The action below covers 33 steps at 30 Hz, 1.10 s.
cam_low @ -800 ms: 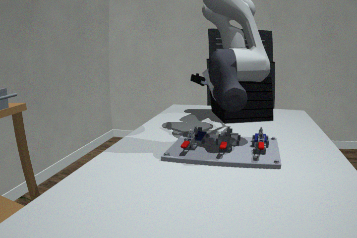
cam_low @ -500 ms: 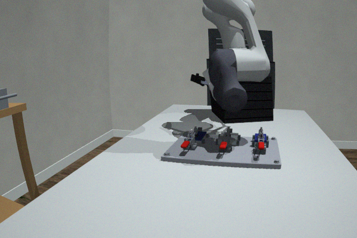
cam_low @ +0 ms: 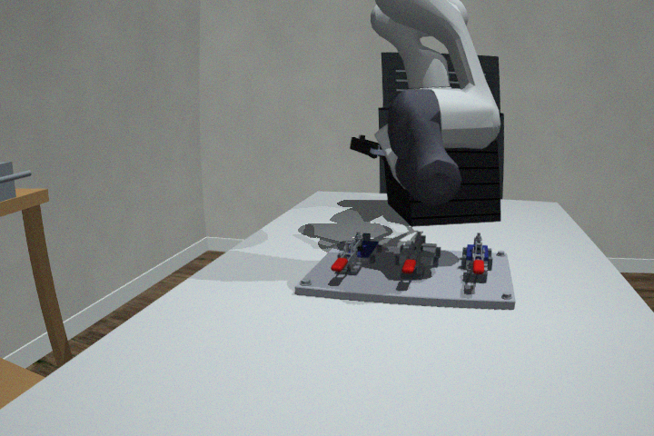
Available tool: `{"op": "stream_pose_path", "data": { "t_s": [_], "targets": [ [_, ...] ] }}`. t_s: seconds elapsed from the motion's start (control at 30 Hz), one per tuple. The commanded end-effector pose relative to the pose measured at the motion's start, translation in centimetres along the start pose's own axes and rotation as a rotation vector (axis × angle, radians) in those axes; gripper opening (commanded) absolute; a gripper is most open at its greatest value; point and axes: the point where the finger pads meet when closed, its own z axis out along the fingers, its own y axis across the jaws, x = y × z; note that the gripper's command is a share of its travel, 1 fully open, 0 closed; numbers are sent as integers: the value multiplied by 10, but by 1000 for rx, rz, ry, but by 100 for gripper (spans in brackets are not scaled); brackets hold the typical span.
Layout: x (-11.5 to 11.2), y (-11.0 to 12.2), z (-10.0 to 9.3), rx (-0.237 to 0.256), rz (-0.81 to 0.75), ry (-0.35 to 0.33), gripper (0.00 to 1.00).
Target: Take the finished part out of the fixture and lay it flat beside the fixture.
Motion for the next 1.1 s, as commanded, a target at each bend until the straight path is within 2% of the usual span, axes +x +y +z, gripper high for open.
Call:
{"op": "stream_pose_path", "data": {
  "t_s": [0.0, 0.1, 0.13, 0.2, 0.23, 0.33, 0.37, 0.5, 0.53, 0.7, 0.73, 0.93, 0.97, 1.07],
  "targets": [
    [3, 1, -12, 101, -112, -24, 100],
    [5, 0, -33, 260, -267, -67, 100],
    [5, 0, -33, 279, -289, -71, 100],
    [5, 0, -33, 279, -289, -71, 100],
    [6, 0, -43, 357, -367, -93, 100],
    [6, 0, -43, 357, -367, -93, 100],
    [7, 0, -53, 444, -454, -117, 100],
    [7, 0, -53, 444, -454, -117, 100],
    [8, 0, -65, 540, -550, -143, 100],
    [8, 0, -65, 540, -550, -143, 100],
    [9, 0, -77, 636, -646, -168, 100],
    [9, 0, -77, 636, -646, -168, 100],
    [11, 0, -88, 728, -738, -193, 100],
    [11, 0, -88, 728, -738, -193, 100]
  ]
}}
